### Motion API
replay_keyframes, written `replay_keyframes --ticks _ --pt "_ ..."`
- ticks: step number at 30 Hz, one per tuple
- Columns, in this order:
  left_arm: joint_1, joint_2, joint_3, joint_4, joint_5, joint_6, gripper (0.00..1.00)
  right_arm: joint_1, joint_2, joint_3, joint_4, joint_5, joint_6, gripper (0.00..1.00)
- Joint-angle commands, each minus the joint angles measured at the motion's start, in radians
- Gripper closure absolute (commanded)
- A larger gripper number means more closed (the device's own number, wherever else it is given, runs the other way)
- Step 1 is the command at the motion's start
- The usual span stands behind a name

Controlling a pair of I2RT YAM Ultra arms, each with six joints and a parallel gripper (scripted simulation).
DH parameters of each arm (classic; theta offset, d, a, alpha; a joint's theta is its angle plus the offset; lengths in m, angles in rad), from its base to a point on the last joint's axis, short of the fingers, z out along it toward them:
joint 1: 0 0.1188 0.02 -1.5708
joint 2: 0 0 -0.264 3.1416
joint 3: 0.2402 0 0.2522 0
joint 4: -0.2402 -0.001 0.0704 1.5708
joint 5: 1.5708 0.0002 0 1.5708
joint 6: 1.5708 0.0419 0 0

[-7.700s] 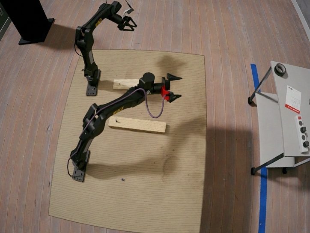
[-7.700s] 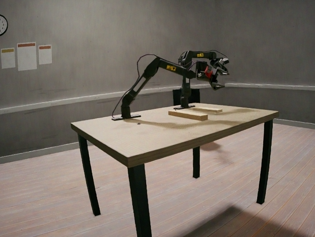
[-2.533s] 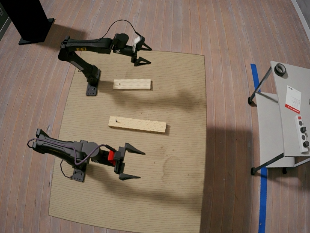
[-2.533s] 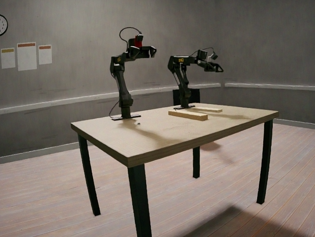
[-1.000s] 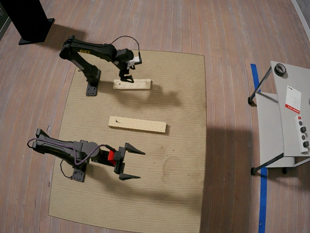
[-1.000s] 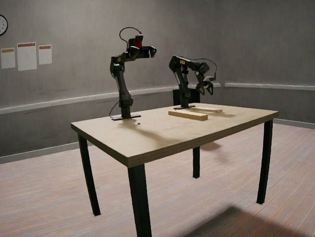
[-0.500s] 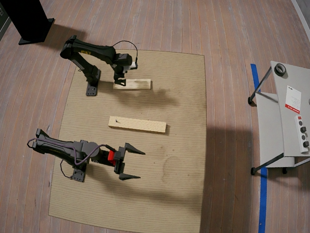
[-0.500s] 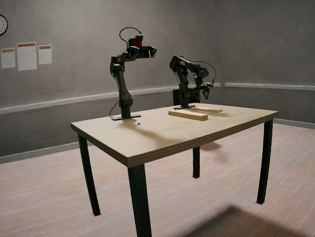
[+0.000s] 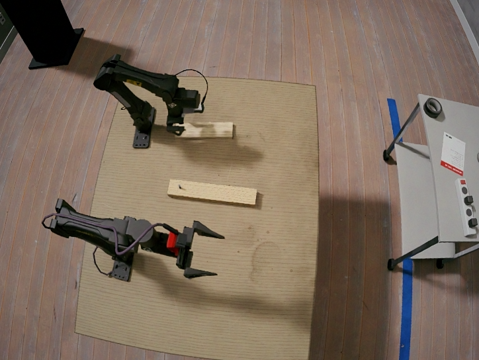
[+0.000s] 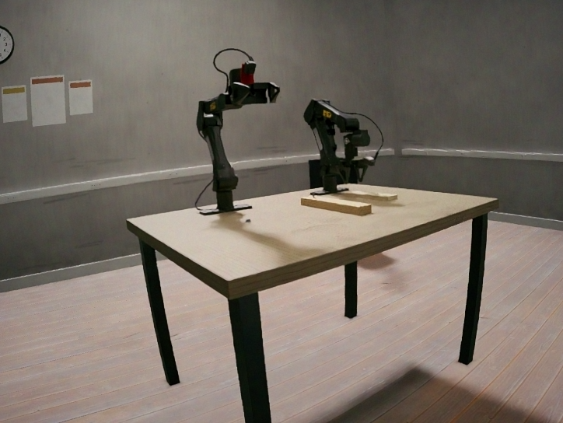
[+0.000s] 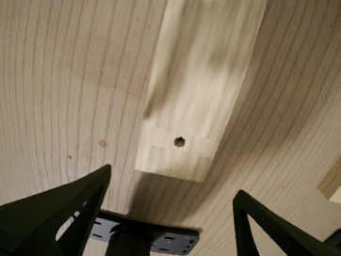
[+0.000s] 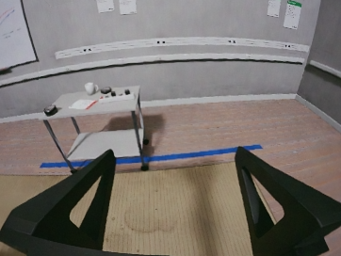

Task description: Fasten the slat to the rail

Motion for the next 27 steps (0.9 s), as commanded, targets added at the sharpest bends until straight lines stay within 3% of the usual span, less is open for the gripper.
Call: replay_keyframes --ticks 1,27 --pt "-0.013 -0.002 -0.014 -0.04 -0.007 -0.013 0.0 0.001 -0.003 0.007 -0.004 -0.002 -0.002 0.0" --pt "-0.014 0.036 -0.085 0.085 -0.006 -0.011 0.0 0.001 -0.003 0.007 -0.004 -0.002 -0.002 0.0"
